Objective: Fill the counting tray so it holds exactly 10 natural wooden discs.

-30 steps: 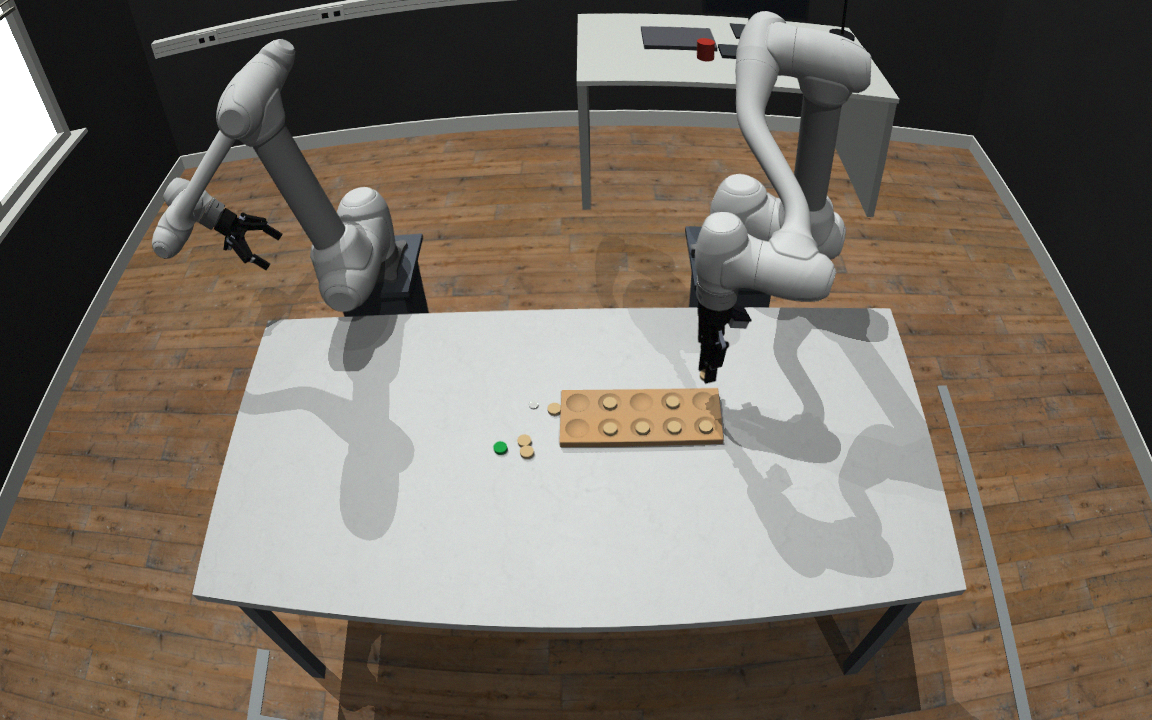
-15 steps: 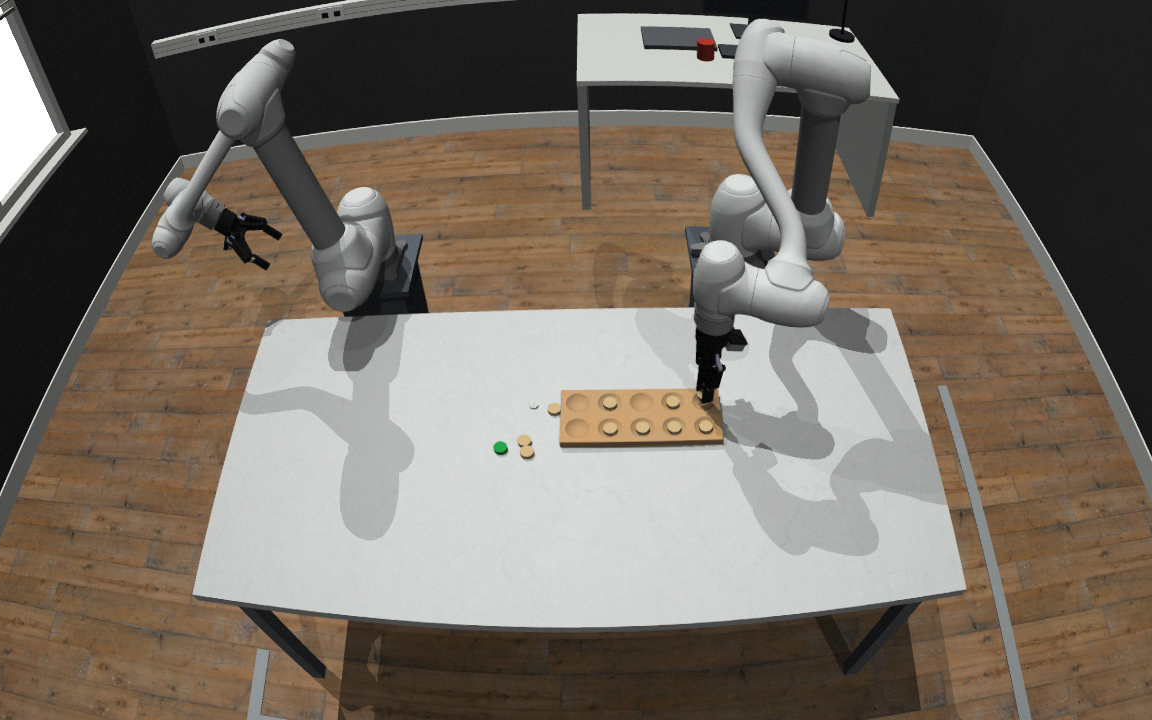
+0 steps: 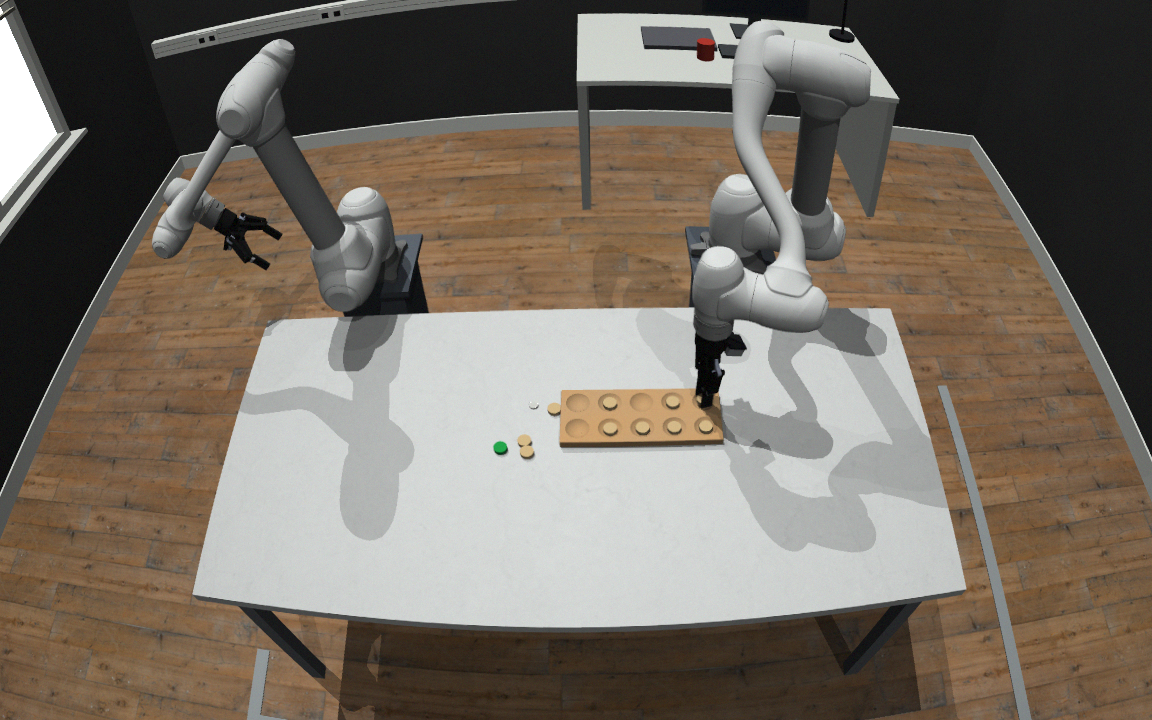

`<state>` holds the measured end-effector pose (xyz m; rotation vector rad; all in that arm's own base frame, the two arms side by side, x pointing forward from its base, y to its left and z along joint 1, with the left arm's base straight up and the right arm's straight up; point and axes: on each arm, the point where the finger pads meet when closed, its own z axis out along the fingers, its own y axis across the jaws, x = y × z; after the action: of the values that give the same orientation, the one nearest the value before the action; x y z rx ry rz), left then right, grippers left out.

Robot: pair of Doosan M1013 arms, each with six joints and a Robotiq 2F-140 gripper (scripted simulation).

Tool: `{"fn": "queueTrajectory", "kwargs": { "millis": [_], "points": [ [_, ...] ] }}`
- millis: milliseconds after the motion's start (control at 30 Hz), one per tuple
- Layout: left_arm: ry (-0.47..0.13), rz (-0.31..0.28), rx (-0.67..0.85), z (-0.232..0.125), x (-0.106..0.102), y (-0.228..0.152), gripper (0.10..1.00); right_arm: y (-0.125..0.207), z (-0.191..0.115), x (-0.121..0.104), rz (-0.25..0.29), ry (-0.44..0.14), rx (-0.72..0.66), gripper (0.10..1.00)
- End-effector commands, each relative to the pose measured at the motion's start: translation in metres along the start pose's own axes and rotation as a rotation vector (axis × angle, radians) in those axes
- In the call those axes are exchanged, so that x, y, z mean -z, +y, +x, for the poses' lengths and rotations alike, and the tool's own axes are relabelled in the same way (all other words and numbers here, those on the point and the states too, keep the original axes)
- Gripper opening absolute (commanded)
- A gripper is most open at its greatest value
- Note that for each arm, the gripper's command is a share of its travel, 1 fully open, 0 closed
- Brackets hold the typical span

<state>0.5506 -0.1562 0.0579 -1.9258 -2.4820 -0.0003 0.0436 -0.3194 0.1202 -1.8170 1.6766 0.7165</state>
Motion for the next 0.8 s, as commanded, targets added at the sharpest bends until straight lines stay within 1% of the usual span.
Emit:
{"fn": "queueTrajectory", "kwargs": {
  "millis": [0, 367, 400, 633, 700, 767],
  "points": [
    [-0.002, -0.001, -0.001, 0.001, -0.003, 0.000, 0.099, 0.002, 0.000, 0.001, -0.004, 0.009, -0.007, 1.000],
    [-0.001, 0.000, -0.001, 0.001, -0.003, -0.001, 0.099, 0.002, 0.000, 0.001, -0.004, 0.009, -0.007, 1.000],
    [-0.001, 0.000, -0.001, 0.001, -0.003, -0.001, 0.351, 0.002, 0.000, 0.001, -0.004, 0.009, -0.007, 1.000],
    [0.000, 0.001, -0.001, 0.001, 0.000, -0.001, 0.351, 0.002, 0.000, 0.001, -0.004, 0.009, -0.007, 1.000],
    [-0.003, -0.003, -0.001, 0.000, 0.022, 0.001, 0.351, 0.002, 0.000, 0.001, -0.004, 0.009, -0.007, 1.000],
    [-0.002, -0.003, -0.001, 0.001, 0.060, 0.000, 0.351, 0.002, 0.000, 0.001, -0.004, 0.009, -0.007, 1.000]
  ]
}}
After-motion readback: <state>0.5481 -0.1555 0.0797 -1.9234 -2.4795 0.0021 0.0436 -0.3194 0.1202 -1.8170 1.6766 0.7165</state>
